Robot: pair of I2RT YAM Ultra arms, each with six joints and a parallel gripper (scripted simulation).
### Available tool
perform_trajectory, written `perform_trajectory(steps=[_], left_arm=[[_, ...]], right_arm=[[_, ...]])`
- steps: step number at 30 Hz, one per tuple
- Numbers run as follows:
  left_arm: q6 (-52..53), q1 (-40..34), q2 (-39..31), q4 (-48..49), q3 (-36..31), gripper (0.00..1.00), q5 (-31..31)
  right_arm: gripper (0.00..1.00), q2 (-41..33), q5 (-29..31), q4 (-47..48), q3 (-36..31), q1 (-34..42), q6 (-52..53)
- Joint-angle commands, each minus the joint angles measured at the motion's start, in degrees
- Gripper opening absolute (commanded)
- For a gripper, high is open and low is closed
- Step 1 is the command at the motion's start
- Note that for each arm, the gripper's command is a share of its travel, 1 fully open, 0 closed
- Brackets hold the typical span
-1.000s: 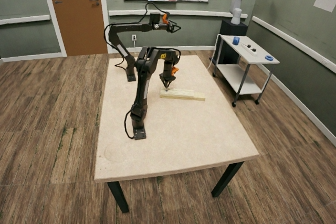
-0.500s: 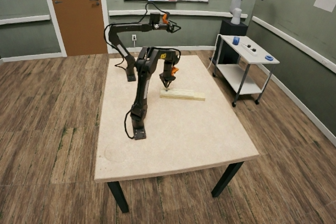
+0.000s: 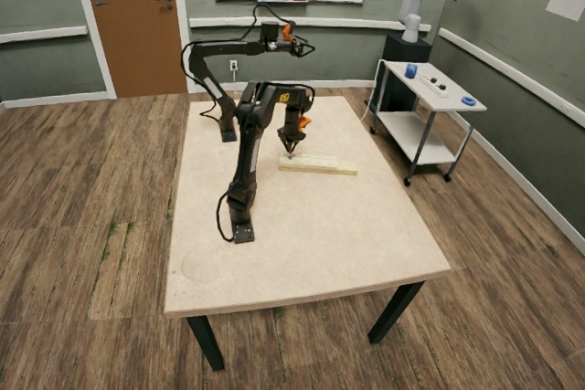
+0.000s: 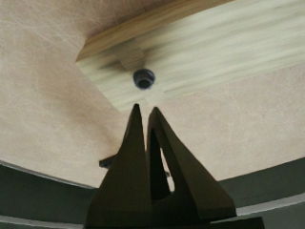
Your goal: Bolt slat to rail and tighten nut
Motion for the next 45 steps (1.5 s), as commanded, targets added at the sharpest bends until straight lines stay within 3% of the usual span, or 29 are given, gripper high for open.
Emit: perform_trajectory(steps=[1, 26, 31, 33, 36, 45], left_arm=[[0.0, 0.0, -0.1, 0.3, 0.3, 1.0, 0.0], [0.0, 0.0, -0.1, 0.3, 0.3, 1.0, 0.0], [0.0, 0.0, -0.1, 0.3, 0.3, 1.0, 0.0], [0.0, 0.0, -0.1, 0.3, 0.3, 1.0, 0.0], [0.0, 0.0, -0.1, 0.3, 0.3, 1.0, 0.0], [0.0, 0.0, -0.1, 0.3, 0.3, 1.0, 0.0]], right_arm=[[0.11, -0.4, 0.0, 0.0, 0.2, 0.0, 0.0], [0.11, -0.4, 0.0, 0.0, 0.2, 0.0, 0.0], [0.68, -0.4, 0.0, 0.0, 0.2, 0.0, 0.0], [0.68, -0.4, 0.0, 0.0, 0.2, 0.0, 0.0], [1.0, -0.4, 0.0, 0.0, 0.2, 0.0, 0.0], [1.0, -0.4, 0.0, 0.0, 0.2, 0.0, 0.0]])
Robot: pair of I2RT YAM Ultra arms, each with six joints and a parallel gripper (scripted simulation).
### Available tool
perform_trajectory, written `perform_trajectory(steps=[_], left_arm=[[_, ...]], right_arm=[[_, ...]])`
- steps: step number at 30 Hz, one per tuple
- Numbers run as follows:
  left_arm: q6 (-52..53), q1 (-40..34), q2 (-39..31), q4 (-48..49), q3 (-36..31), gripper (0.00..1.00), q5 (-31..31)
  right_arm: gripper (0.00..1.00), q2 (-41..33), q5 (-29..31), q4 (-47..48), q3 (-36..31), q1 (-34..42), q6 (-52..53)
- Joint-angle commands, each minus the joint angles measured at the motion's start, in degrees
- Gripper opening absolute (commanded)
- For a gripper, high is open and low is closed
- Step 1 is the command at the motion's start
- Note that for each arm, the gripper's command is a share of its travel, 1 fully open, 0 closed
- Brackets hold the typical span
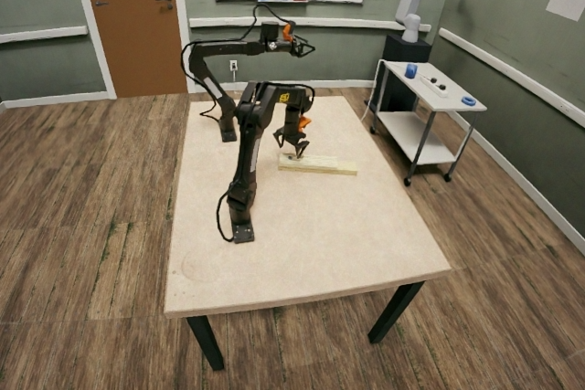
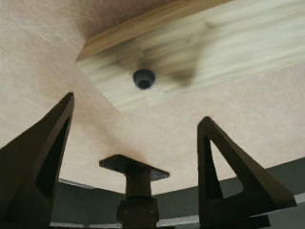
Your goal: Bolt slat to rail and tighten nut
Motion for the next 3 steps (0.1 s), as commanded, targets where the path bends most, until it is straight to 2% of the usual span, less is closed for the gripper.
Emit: perform_trajectory(steps=[1, 3], left_arm=[[0.0, 0.0, -0.1, 0.3, 0.3, 1.0, 0.0], [0.0, 0.0, -0.1, 0.3, 0.3, 1.0, 0.0]], right_arm=[[1.0, -0.4, 0.0, 0.0, 0.2, 0.0, 0.0], [1.0, -0.4, 0.0, 0.0, 0.2, 0.0, 0.0]])
